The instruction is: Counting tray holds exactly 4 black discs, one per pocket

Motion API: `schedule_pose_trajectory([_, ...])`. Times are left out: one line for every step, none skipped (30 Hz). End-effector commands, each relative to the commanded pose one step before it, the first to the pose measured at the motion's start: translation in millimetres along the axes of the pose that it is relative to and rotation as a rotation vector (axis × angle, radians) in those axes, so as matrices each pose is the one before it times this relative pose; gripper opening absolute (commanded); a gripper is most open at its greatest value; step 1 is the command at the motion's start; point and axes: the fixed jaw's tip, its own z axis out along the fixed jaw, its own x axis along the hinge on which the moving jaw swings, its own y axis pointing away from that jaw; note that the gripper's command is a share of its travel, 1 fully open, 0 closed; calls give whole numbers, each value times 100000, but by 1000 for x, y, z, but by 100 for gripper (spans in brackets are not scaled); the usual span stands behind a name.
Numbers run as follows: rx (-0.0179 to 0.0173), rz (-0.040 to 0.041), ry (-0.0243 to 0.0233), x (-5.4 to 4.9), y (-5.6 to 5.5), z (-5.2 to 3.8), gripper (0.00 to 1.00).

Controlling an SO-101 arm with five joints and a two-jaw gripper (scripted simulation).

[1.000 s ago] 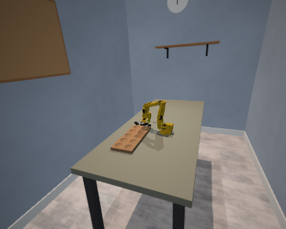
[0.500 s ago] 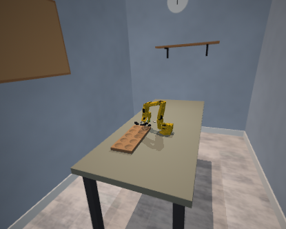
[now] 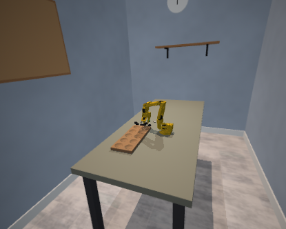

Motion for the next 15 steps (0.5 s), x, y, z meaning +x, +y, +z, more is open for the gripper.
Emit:
schedule_pose_trajectory([5479,-3439,1247,-4750,-6970,-8328,0])
schedule_pose_trajectory([23,-1557,-85,-2564,-62,-44,0])
schedule_pose_trajectory([26,-1729,-94,-2836,-64,-44,0])
schedule_pose_trajectory([28,-1877,-103,-3065,-63,-43,0])
schedule_pose_trajectory([30,-1996,-109,-3244,-61,-41,0])
schedule_pose_trajectory([31,-2083,-114,-3369,-58,-36,0])
schedule_pose_trajectory([32,-2136,-117,-3437,-55,-31,0])
schedule_pose_trajectory([0,0,0,0,0,0,0])
schedule_pose_trajectory([0,0,0,0,0,0,0])
schedule_pose_trajectory([32,-2154,-118,-3448,-50,-24,0])
schedule_pose_trajectory([32,-2136,-117,-3401,-46,-17,0])
schedule_pose_trajectory([31,-2083,-114,-3299,-41,-10,0])
schedule_pose_trajectory([30,-1996,-109,-3145,-37,-4,0])
schedule_pose_trajectory([28,-1877,-103,-2943,-33,2,0])
schedule_pose_trajectory([26,-1729,-94,-2700,-30,6,0])
